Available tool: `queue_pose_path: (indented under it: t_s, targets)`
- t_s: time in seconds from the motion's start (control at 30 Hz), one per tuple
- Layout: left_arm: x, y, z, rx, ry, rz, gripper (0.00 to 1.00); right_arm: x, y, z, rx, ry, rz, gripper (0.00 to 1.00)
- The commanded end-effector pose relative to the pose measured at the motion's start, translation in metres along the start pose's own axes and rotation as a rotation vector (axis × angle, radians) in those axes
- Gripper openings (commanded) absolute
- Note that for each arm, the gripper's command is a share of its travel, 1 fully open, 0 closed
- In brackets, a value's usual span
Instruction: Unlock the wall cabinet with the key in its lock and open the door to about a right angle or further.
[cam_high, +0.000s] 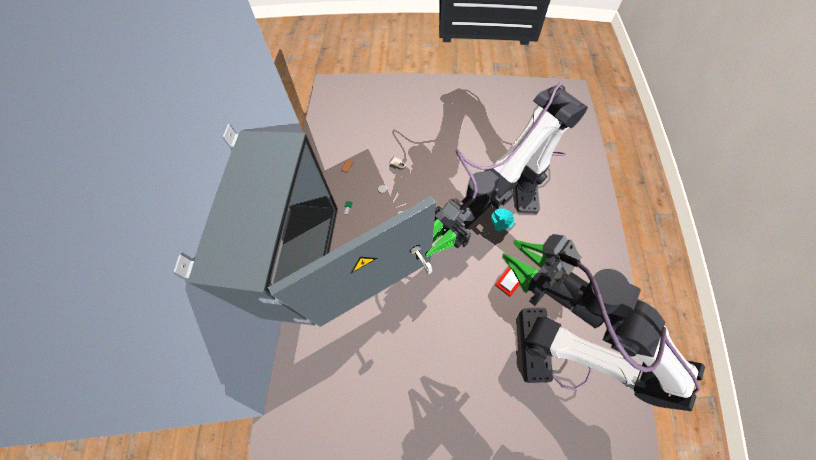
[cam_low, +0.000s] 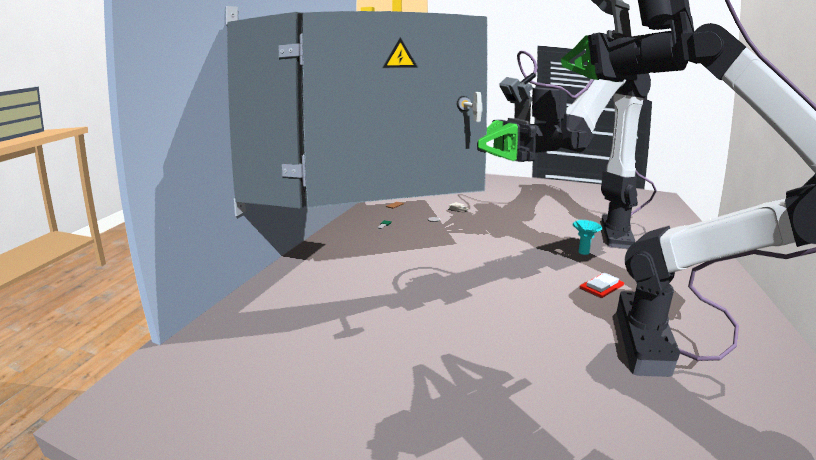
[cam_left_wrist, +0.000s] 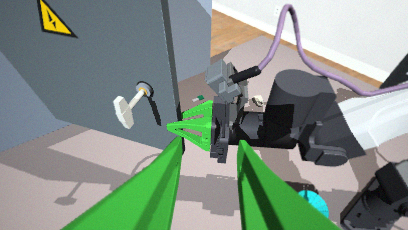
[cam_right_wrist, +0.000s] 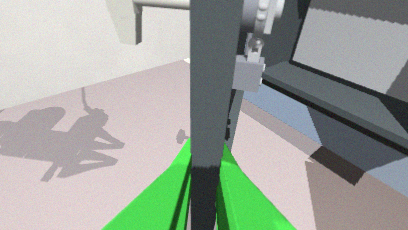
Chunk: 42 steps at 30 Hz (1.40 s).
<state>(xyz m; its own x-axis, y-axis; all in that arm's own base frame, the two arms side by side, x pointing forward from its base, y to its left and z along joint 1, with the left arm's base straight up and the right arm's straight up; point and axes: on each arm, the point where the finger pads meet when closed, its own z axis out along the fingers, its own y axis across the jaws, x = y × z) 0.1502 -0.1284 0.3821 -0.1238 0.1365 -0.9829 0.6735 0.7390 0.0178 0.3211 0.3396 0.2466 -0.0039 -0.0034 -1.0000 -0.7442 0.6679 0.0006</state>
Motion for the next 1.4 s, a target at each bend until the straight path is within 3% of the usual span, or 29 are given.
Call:
queue_pose_path:
  t_s: [0.0,1.37]
  targets:
    - [-0.004,0.001,0.002,-0.001,-0.019,0.005,0.37,-0.010,0.008,0.006,0.097,-0.034,0.008,0.08]
    - [-0.004,0.001,0.002,-0.001,-0.019,0.005,0.37,-0.004,0.133,0.070,0.565,-0.013,0.015,0.08]
